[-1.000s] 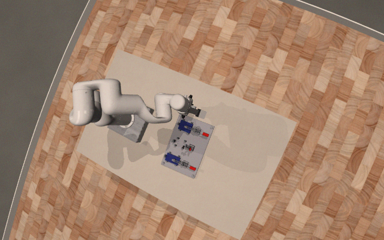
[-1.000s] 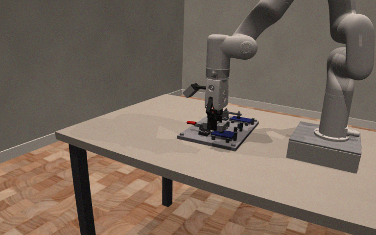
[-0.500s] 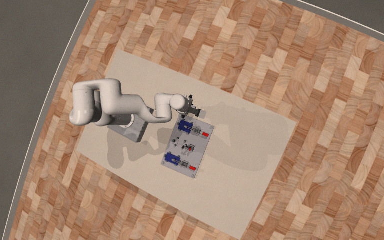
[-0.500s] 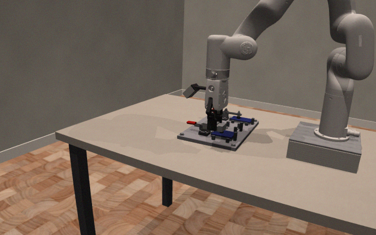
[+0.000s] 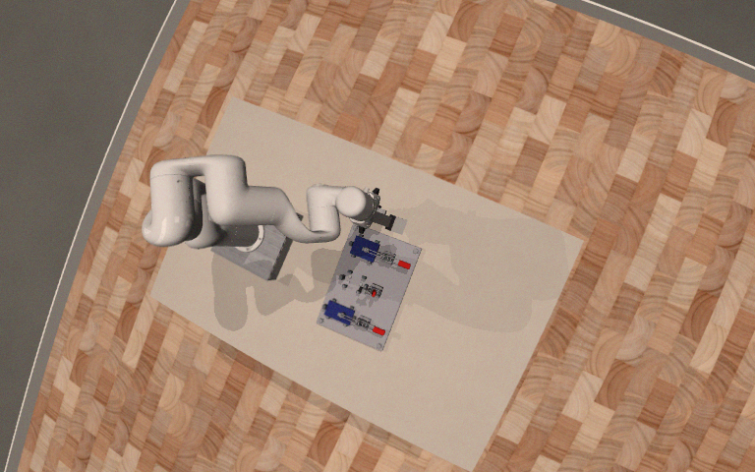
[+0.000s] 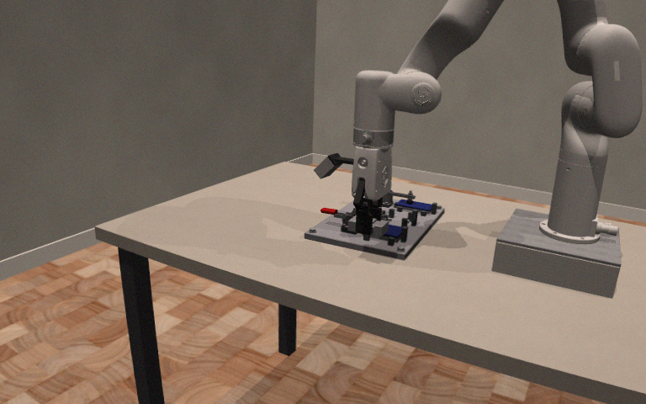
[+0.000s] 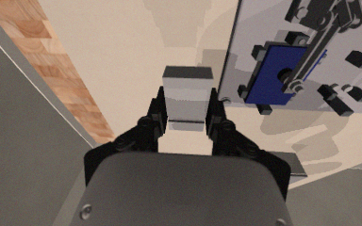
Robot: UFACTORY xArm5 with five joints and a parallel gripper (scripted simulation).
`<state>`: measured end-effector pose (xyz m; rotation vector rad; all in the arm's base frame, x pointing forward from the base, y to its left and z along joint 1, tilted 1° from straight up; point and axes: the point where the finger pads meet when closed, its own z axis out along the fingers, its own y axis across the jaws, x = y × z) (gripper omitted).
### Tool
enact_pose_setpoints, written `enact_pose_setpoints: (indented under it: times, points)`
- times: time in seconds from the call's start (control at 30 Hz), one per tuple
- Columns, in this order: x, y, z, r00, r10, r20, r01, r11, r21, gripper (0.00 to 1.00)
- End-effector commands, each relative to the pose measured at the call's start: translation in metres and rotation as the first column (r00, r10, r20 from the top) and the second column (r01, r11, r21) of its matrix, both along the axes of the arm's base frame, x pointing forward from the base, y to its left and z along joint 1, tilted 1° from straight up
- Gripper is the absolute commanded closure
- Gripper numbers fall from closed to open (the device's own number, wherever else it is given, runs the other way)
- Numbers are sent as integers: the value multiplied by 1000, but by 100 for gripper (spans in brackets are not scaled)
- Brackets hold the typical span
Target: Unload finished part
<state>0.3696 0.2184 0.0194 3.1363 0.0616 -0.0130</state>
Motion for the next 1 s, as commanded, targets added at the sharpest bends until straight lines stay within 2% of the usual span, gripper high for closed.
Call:
enact_pose_setpoints:
  times: [0.0, 0.43, 0.97]
  points:
    - [2, 1, -5, 1000, 0, 5, 0, 1000, 3, 100]
    - [2, 1, -38, 1000, 0, 5, 0, 1000, 3, 100]
    - [2, 1, -59, 1000, 0, 5, 0, 1000, 3, 100]
